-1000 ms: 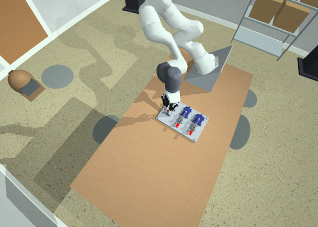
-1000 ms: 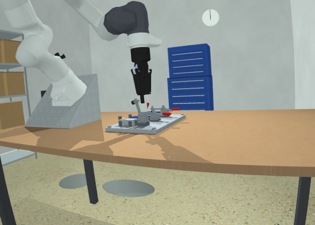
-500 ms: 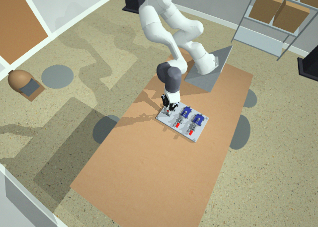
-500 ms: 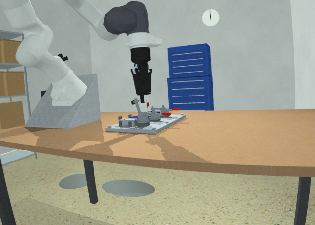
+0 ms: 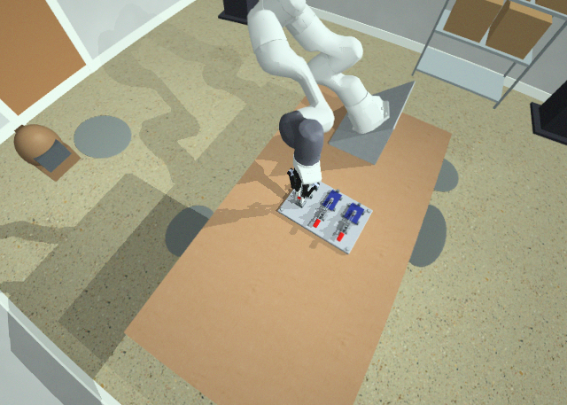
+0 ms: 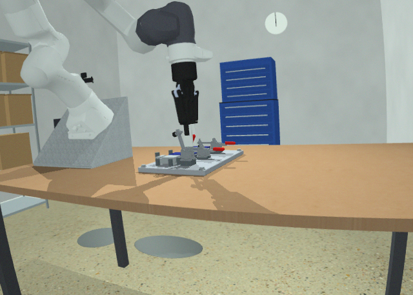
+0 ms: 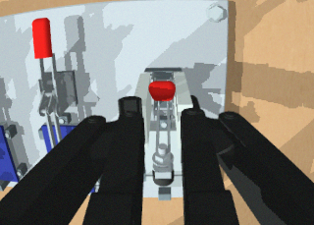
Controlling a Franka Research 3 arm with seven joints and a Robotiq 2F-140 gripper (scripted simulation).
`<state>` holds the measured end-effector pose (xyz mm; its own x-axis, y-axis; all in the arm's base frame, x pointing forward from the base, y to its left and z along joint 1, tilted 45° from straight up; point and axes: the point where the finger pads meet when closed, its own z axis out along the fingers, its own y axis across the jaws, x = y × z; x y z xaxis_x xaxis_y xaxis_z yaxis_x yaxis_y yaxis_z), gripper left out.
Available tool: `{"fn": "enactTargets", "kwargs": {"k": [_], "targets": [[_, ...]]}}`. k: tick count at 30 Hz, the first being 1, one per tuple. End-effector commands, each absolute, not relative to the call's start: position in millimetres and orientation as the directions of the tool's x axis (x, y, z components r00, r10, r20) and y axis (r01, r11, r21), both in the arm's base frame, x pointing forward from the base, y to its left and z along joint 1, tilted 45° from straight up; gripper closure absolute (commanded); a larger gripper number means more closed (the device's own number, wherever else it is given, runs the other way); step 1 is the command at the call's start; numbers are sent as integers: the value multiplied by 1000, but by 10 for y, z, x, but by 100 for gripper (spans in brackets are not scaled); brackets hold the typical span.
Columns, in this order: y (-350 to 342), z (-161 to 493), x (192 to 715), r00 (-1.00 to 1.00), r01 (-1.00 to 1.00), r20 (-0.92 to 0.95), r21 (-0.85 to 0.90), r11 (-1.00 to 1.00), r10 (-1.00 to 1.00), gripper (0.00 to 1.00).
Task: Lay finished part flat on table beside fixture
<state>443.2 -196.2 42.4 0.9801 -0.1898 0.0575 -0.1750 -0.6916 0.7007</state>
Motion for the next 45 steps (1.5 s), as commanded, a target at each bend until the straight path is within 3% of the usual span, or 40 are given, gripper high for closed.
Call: {"fn": "enactTargets", "kwargs": {"k": [1, 45], "targets": [[-1963, 398, 4321, 977, -182, 49, 707, -684, -209, 100], [-1957, 397, 4295, 977, -182, 49, 707, -684, -209, 100]]}}
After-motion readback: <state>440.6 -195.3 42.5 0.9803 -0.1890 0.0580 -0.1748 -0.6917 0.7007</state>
